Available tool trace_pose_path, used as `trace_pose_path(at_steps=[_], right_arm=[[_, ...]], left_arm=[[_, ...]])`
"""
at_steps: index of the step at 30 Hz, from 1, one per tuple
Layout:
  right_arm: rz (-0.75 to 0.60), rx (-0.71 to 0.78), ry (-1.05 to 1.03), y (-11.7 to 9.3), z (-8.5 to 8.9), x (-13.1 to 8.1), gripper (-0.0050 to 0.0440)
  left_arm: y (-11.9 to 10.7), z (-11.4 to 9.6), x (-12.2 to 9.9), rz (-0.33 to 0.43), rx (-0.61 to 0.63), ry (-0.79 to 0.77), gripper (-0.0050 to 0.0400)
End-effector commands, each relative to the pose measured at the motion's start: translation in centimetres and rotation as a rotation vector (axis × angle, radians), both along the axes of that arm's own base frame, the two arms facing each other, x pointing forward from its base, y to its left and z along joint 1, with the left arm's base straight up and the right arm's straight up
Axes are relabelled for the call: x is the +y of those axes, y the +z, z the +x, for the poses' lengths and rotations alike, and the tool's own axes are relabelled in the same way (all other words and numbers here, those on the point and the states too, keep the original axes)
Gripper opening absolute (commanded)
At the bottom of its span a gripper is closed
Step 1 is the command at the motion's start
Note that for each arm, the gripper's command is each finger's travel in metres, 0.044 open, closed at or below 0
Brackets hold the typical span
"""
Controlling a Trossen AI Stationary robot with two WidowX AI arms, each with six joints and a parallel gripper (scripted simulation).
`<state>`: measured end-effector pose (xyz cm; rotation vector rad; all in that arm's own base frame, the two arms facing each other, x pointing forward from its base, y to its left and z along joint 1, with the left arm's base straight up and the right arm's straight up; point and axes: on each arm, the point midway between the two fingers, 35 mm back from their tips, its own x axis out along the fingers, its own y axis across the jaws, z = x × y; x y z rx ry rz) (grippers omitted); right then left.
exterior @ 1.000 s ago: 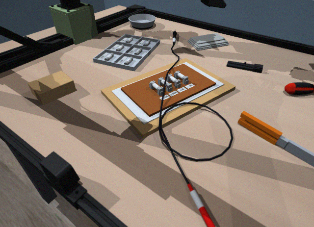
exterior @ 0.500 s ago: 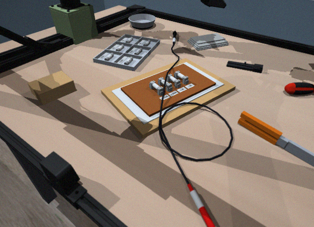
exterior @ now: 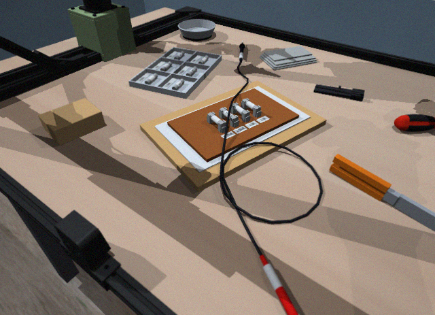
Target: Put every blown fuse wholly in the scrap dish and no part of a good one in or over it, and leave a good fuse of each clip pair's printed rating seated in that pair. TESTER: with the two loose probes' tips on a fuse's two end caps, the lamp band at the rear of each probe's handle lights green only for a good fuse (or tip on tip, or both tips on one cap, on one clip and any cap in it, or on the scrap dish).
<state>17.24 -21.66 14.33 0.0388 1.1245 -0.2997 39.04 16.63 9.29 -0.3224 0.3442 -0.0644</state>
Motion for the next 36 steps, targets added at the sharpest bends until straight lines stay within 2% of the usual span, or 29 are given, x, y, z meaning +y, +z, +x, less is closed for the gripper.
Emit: trace_pose_path(at_steps=[1, 4, 12, 17, 25, 30, 36], right_arm=[[-0.055, -0.053, -0.071, -0.3, -0.9, 0.2, 0.04], [-0.062, -0.065, -0.084, -0.6, -1.1, 0.3, 0.04], [-0.123, -0.152, -0.197, -0.7, -1.1, 0.4, 0.04], [-0.153, -0.216, -0.272, -2.1, -2.3, 0.8, 0.04], [-0.19, -0.292, -0.35, -2.1, -2.2, 0.9, 0.04], [-0.21, -0.368, -0.416, -3.6, -3.5, 1.4, 0.04], [-0.242, -0.451, -0.491, -3.7, -3.4, 1.4, 0.04]], left_arm=[[1.7, -1.2, -0.3, 0.04, 0.013, 0.07, 0.04], [2.0, -1.6, -0.3, 0.047, 0.019, 0.088, 0.04], [3.3, -4.4, -0.6, 0.098, 0.056, 0.206, 0.04], [4.0, -6.3, -0.6, 0.114, 0.067, 0.241, 0.04], [4.1, -8.6, -1.1, 0.152, 0.1, 0.342, 0.04], [4.1, -10.7, -1.1, 0.179, 0.118, 0.393, 0.04], [3.7, -12.9, -1.5, 0.217, 0.151, 0.495, 0.04]])
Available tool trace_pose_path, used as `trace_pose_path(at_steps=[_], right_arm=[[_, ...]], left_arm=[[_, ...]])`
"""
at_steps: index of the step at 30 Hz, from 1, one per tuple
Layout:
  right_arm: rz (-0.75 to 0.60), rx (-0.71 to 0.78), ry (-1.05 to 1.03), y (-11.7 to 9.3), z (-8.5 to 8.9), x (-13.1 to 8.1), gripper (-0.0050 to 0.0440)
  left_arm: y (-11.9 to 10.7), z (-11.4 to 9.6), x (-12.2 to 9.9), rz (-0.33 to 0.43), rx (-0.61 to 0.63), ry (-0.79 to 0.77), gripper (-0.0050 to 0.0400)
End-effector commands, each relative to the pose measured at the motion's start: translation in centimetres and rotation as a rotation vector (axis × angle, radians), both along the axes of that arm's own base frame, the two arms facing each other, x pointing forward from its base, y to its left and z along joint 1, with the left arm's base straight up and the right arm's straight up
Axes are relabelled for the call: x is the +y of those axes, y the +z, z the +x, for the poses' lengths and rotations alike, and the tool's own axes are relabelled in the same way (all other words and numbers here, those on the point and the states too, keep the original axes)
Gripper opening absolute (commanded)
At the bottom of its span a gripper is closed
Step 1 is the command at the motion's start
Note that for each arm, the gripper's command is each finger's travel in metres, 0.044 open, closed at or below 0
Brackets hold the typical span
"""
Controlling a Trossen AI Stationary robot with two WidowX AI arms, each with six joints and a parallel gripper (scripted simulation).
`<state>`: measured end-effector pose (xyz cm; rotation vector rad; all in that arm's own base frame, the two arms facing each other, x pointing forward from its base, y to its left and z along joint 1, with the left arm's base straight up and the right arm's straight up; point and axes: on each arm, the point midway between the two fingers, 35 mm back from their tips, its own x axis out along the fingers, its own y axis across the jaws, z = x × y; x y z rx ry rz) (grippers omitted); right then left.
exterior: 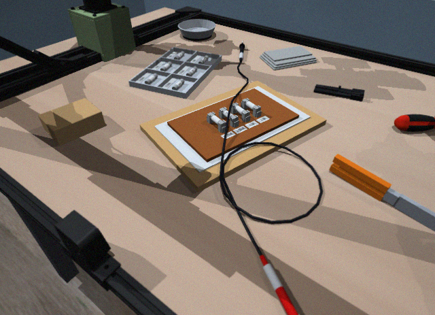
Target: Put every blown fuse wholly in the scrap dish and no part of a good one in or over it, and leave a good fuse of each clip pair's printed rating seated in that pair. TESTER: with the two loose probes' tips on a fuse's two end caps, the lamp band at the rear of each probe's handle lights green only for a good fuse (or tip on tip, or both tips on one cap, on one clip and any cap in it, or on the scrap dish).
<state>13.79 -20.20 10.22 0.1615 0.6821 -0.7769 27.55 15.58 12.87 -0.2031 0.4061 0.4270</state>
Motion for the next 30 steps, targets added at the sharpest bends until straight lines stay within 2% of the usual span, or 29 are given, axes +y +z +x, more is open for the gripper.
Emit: trace_pose_path(at_steps=[1, 5, 6, 9, 16, 19, 22, 30], right_arm=[[-0.039, -0.056, -0.041, 0.4, 0.0, -0.1, 0.04], [-0.01, -0.068, -0.059, 0.2, 0.9, 0.7, 0.04], [-0.011, -0.07, -0.061, 1.1, 1.3, 0.7, 0.04], [0.046, -0.03, -0.07, 0.5, 1.7, 1.8, 0.04], [0.159, 0.051, -0.089, 0.4, 1.7, 1.8, 0.04], [0.175, 0.062, -0.092, 0.4, 1.7, 1.8, 0.04], [0.222, 0.099, -0.097, 0.9, 1.2, 2.4, 0.04], [0.349, 0.197, -0.112, 0.8, 1.2, 2.4, 0.04]], left_arm=[[0.1, -1.4, -0.4, 0.021, 0.012, 0.05, 0.04], [-0.2, -2.7, -0.3, 0.033, 0.02, 0.065, 0.04], [-0.3, -3.1, -0.4, 0.041, 0.026, 0.083, 0.04], [-0.8, -4.1, -0.6, 0.056, 0.04, 0.132, 0.04], [-1.8, -6.8, -0.5, 0.09, 0.068, 0.2, 0.04], [-2.0, -7.1, -0.7, 0.087, 0.066, 0.192, 0.04], [-2.1, -8.1, 0.2, 0.081, 0.066, 0.264, 0.04], [-2.3, -10.6, 2.2, 0.076, 0.073, 0.423, 0.04]])
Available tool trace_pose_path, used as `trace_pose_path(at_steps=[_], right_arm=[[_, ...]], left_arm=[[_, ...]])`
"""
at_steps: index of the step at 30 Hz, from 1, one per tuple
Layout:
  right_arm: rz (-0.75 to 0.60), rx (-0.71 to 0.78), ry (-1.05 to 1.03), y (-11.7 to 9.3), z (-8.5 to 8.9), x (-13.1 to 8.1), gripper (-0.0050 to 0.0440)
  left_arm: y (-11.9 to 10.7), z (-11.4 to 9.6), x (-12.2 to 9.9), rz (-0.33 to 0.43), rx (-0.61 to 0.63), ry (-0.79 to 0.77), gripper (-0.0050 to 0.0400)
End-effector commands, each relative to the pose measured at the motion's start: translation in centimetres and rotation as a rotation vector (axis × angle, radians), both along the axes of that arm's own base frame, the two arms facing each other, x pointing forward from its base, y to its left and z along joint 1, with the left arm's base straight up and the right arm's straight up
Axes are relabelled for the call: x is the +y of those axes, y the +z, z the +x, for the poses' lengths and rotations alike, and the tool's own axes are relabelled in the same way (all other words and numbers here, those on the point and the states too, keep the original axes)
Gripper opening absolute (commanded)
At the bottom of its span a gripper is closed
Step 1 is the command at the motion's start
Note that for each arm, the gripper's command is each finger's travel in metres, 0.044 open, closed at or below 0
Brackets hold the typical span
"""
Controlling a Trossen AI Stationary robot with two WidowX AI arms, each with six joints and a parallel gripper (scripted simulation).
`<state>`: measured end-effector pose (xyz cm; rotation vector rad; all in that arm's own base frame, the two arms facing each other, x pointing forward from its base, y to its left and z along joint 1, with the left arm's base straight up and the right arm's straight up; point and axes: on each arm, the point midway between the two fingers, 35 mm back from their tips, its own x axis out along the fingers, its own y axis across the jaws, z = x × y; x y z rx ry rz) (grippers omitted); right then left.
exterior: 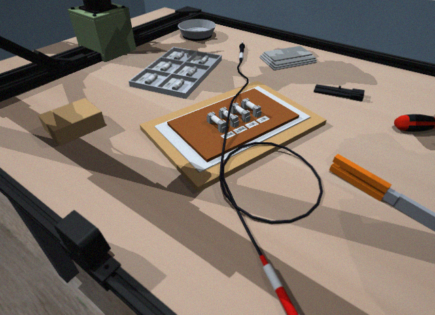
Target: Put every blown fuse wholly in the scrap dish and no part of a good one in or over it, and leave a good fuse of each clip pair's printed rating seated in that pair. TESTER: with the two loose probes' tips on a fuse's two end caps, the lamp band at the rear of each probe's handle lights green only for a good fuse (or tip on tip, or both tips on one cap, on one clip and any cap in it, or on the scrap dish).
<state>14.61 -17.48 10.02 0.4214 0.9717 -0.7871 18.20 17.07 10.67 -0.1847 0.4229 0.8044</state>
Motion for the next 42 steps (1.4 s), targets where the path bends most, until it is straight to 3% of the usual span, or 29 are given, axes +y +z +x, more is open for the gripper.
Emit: trace_pose_path(at_steps=[1, 2, 14, 38, 42], right_arm=[[0.05, 0.028, -0.008, 1.0, 0.4, -0.4, 0.04], [0.057, 0.035, -0.009, 1.3, 0.2, -0.2, 0.04], [0.134, 0.098, -0.014, 1.9, -0.2, 0.2, 0.04], [0.306, 0.236, -0.022, 1.8, -0.2, 0.2, 0.04], [0.321, 0.248, -0.023, 1.8, -0.2, 0.2, 0.04]], left_arm=[[-0.1, -1.5, 0.9, 0.002, 0.003, 0.059, 0.04], [0.9, -1.4, 1.3, 0.005, -0.003, 0.059, 0.04], [-0.7, -2.5, 1.9, -0.151, 0.136, 0.058, 0.04], [-0.9, -3.4, 0.9, -0.483, 0.426, 0.058, 0.04], [-0.4, -3.8, 0.4, -0.498, 0.439, 0.058, 0.04]])
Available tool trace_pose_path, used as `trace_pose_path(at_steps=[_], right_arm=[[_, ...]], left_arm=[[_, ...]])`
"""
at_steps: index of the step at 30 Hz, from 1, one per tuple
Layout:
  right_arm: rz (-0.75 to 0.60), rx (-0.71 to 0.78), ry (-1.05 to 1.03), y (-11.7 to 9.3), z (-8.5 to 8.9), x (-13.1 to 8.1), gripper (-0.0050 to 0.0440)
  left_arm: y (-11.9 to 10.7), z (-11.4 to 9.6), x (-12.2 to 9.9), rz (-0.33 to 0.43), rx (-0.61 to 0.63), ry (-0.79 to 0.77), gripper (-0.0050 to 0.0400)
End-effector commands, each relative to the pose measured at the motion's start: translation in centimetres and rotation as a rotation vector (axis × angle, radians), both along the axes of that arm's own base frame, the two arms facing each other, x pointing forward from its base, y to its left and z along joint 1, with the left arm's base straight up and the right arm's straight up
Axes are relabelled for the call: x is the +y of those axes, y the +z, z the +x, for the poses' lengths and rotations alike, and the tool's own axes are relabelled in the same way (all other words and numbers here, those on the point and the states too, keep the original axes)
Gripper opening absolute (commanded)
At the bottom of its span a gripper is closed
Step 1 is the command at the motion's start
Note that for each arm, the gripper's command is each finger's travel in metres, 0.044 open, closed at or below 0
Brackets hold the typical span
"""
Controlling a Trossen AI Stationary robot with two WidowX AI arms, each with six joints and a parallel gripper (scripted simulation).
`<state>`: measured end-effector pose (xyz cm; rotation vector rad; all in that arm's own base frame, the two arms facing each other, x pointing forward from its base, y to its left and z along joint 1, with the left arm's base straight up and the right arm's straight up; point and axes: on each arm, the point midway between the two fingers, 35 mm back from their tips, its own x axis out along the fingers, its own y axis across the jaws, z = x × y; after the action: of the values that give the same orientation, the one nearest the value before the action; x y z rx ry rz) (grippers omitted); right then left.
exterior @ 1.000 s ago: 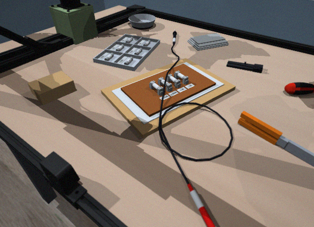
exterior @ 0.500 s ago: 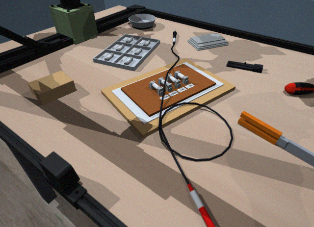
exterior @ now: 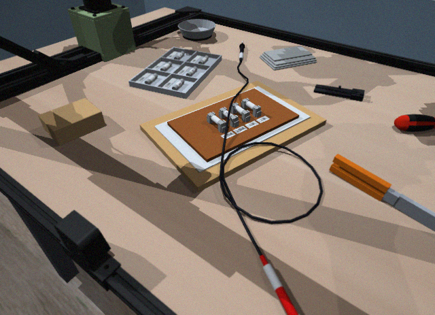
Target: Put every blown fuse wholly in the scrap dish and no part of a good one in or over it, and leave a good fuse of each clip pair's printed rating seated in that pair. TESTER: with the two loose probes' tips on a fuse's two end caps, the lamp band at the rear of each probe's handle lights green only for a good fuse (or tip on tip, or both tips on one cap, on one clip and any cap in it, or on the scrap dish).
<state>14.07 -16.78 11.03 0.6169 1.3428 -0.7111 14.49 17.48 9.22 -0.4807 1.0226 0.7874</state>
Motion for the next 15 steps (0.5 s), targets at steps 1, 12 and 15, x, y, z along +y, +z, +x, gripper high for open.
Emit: trace_pose_path(at_steps=[1, 12, 15], right_arm=[[0.007, 0.001, -0.008, 0.77, 0.35, -0.46, 0.04], [0.09, 0.068, -0.012, 0.71, 0.35, -0.46, 0.04], [0.089, 0.07, -0.008, 0.61, 0.2, -0.26, 0.04]], left_arm=[[1.21, -0.2, -0.17, -0.019, 0.014, 0.0, 0.04], [1.11, -0.19, -0.16, -0.106, 0.086, 0.0, 0.04], [1.1, -0.19, -0.16, -0.114, 0.092, 0.0, 0.04]])
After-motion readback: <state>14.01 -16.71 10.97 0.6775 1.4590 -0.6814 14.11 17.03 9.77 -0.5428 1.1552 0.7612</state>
